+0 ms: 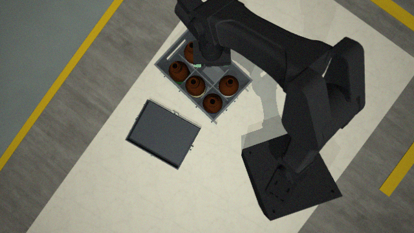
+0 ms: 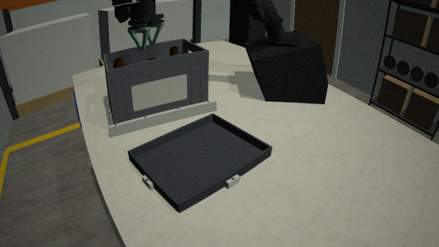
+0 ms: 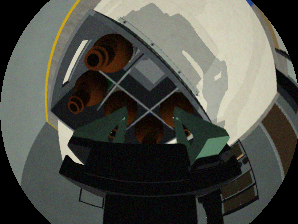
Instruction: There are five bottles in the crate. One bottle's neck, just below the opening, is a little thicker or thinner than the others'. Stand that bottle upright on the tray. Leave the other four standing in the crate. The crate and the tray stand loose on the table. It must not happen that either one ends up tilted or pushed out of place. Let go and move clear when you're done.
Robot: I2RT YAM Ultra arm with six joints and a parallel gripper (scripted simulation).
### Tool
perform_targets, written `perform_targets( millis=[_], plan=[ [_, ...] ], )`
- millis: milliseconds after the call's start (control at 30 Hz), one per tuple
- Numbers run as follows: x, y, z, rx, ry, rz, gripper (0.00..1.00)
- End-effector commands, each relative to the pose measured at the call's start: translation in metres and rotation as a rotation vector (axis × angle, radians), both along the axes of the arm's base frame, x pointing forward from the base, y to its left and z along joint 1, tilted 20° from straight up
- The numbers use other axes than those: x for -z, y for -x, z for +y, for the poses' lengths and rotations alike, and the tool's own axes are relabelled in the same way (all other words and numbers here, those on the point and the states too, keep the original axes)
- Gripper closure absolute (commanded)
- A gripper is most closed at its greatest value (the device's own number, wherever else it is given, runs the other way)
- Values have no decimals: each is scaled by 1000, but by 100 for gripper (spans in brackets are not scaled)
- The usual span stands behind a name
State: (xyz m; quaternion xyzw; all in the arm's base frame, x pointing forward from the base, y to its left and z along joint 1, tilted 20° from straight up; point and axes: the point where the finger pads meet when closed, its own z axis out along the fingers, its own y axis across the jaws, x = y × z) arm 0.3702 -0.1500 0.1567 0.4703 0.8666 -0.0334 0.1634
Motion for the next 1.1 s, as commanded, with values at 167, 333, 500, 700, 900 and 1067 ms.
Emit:
perform_targets(
  millis=[167, 333, 500, 700, 900, 1067],
  plan=[
    [-24, -8, -6, 3, 27, -67, 39],
    [-24, -8, -6, 3, 27, -67, 39],
    [-24, -8, -6, 3, 26, -66, 39],
    [-18, -8, -6, 3, 20, -47, 39],
    [-24, -7, -5, 0, 23, -56, 39],
    [-23, -8, -5, 0, 24, -58, 39]
  ],
)
